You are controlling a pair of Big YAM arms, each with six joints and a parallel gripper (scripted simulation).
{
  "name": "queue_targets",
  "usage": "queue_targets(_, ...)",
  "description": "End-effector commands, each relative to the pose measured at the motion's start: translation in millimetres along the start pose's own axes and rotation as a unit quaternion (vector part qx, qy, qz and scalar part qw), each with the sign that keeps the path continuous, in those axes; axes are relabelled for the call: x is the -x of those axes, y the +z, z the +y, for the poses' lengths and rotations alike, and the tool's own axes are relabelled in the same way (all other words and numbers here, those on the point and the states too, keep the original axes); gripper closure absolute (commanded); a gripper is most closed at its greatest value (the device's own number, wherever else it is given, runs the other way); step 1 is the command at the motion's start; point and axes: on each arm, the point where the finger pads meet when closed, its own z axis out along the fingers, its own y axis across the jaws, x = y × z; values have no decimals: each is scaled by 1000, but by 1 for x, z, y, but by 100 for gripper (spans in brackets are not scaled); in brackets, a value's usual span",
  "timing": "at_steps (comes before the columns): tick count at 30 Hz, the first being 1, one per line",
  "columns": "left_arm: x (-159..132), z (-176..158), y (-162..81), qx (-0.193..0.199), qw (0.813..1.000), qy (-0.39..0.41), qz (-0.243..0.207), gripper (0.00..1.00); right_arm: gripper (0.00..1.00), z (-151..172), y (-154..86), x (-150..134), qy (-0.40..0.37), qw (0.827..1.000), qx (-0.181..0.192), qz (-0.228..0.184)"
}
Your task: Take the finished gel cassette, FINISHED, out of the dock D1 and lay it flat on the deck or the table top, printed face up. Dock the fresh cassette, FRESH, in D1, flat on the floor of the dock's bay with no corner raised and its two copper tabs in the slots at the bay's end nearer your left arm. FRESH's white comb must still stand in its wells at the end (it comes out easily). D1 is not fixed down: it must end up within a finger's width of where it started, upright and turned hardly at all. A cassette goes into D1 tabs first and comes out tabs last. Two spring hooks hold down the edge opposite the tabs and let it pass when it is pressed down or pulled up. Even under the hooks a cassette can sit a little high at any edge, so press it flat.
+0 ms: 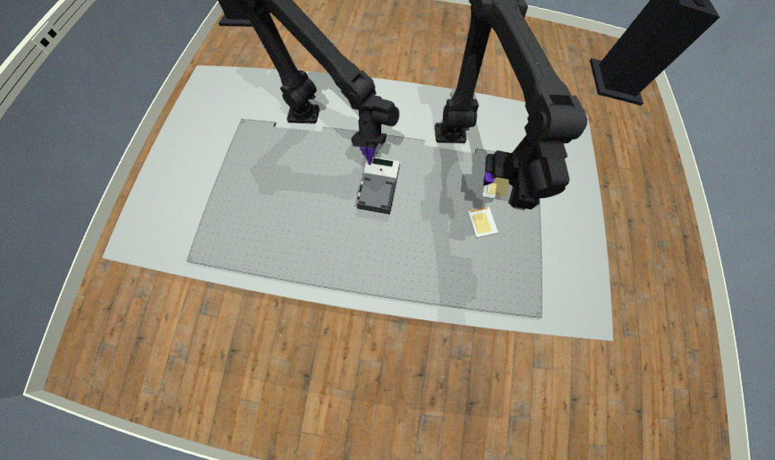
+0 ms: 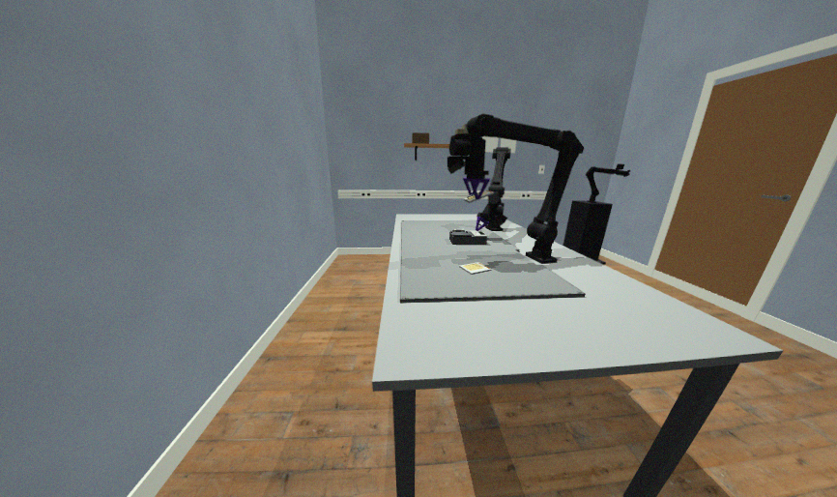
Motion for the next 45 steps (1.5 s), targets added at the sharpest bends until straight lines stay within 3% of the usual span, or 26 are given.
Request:
queue_targets(1,8,4,-20,6,1000,-6,-18,100,100,40,36,45,-33,997,57,-48)
queue_targets(45,8,4,-20,6,1000,-6,-18,100,100,43,38,41,-33,997,57,-48)
